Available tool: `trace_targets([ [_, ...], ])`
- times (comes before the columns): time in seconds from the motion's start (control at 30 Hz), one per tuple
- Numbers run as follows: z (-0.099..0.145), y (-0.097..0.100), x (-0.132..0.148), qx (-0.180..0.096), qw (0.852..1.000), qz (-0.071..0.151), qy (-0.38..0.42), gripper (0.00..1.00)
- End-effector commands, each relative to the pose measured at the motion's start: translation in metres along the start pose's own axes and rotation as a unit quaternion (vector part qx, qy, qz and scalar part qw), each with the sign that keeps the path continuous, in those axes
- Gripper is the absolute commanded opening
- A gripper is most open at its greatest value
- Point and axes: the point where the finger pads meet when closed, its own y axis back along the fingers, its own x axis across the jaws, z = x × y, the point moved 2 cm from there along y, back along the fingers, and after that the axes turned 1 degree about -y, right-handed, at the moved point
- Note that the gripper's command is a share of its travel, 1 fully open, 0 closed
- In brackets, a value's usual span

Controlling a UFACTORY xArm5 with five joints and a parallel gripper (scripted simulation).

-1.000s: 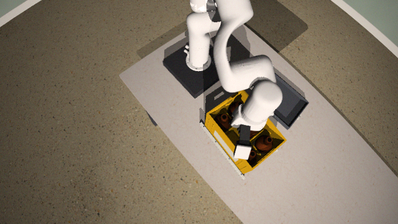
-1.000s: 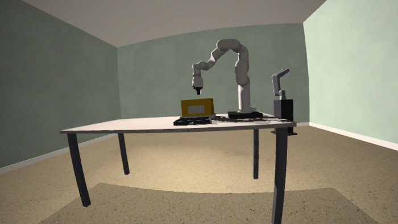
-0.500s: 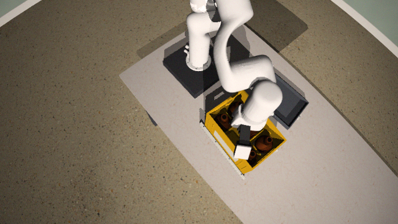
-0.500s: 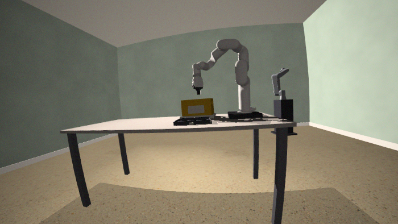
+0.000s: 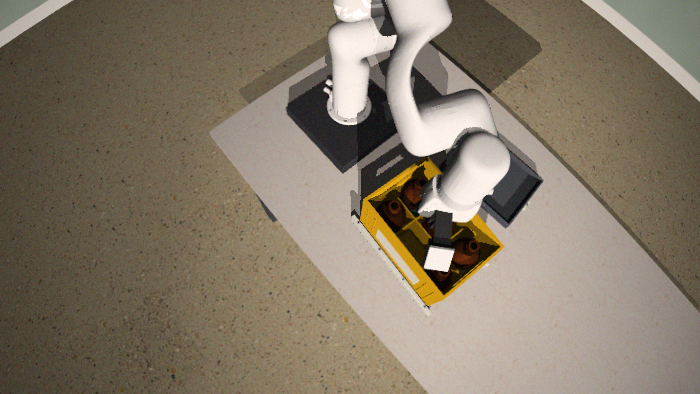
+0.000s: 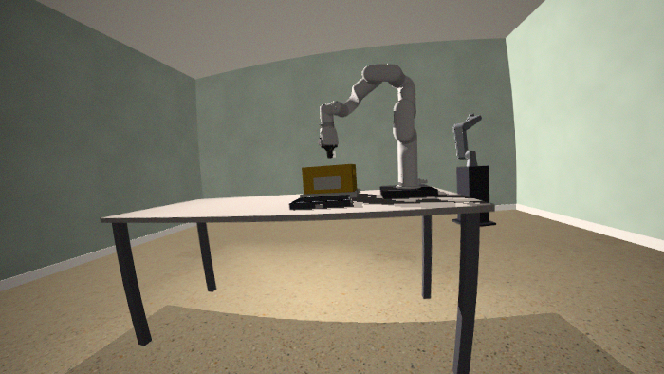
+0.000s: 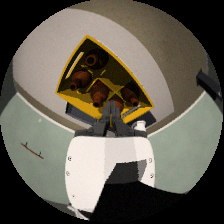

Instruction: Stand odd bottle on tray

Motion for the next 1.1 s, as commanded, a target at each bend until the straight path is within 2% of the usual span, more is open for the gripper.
trace_targets([
  [0.0, 0.029, 0.002, -0.03, 0.003, 1.0, -0.001, 0.0, 0.0],
  [0.07, 0.029, 0.002, -0.03, 0.003, 1.0, -0.001, 0.0, 0.0],
  [0.13, 0.045, 0.003, -0.043, 0.004, 1.0, 0.0, 0.0, 0.0],
  [0.33, 0.047, 0.003, -0.044, 0.004, 1.0, 0.0, 0.0, 0.0],
  [0.37, 0.047, 0.003, -0.044, 0.004, 1.0, 0.0, 0.0, 0.65],
  [1.07, 0.047, 0.003, -0.044, 0.004, 1.0, 0.0, 0.0, 0.65],
])
